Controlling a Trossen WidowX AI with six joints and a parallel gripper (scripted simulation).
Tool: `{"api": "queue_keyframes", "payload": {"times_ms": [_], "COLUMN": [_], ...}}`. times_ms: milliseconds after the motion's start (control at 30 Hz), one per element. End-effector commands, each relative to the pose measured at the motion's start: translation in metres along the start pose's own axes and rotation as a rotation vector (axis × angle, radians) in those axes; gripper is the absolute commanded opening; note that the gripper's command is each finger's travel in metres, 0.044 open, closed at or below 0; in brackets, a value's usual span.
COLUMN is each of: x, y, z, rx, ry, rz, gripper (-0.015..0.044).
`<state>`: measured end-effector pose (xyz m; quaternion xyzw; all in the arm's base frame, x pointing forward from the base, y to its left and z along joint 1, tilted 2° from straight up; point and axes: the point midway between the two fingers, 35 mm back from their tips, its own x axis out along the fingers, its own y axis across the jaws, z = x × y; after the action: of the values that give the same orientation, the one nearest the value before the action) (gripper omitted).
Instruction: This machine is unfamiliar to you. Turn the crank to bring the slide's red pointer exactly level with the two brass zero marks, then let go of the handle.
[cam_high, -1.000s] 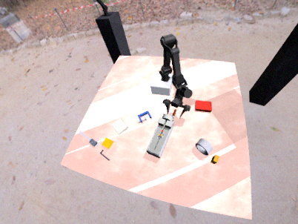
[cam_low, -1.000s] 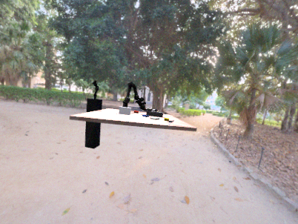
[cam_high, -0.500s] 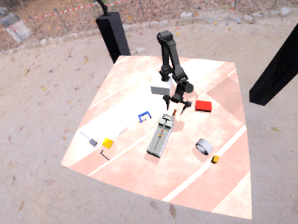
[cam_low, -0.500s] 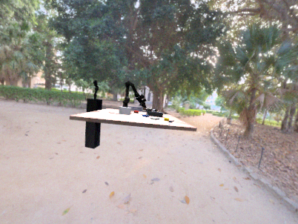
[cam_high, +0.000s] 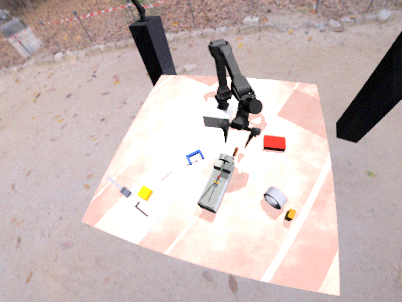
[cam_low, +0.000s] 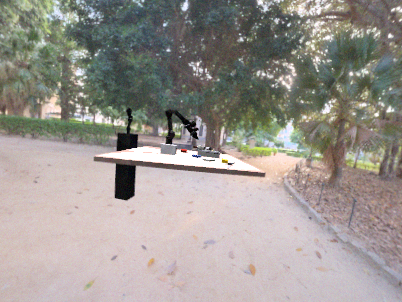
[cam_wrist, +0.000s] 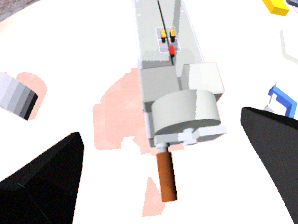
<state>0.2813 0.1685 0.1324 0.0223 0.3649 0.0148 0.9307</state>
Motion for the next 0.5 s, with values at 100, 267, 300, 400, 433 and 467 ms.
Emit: {"api": "queue_keyframes", "payload": {"times_ms": [100, 267, 300, 400, 433, 467], "x": [0.022, 0.039, 0.042, 0.052, 0.056, 0.059], "y": [-0.009, -0.018, -0.020, -0.027, -0.029, -0.032], "z": [0.017, 0.035, 0.039, 0.051, 0.056, 0.060], "rx": [-0.061, -0.123, -0.137, -0.177, -0.191, -0.205], "ry": [0.047, 0.060, 0.060, 0.056, 0.053, 0.049], "rz": [0.039, 0.095, 0.107, 0.142, 0.154, 0.166], "gripper": [0.0440, 0.0440, 0.0440, 0.0440, 0.0440, 0.0440]}}
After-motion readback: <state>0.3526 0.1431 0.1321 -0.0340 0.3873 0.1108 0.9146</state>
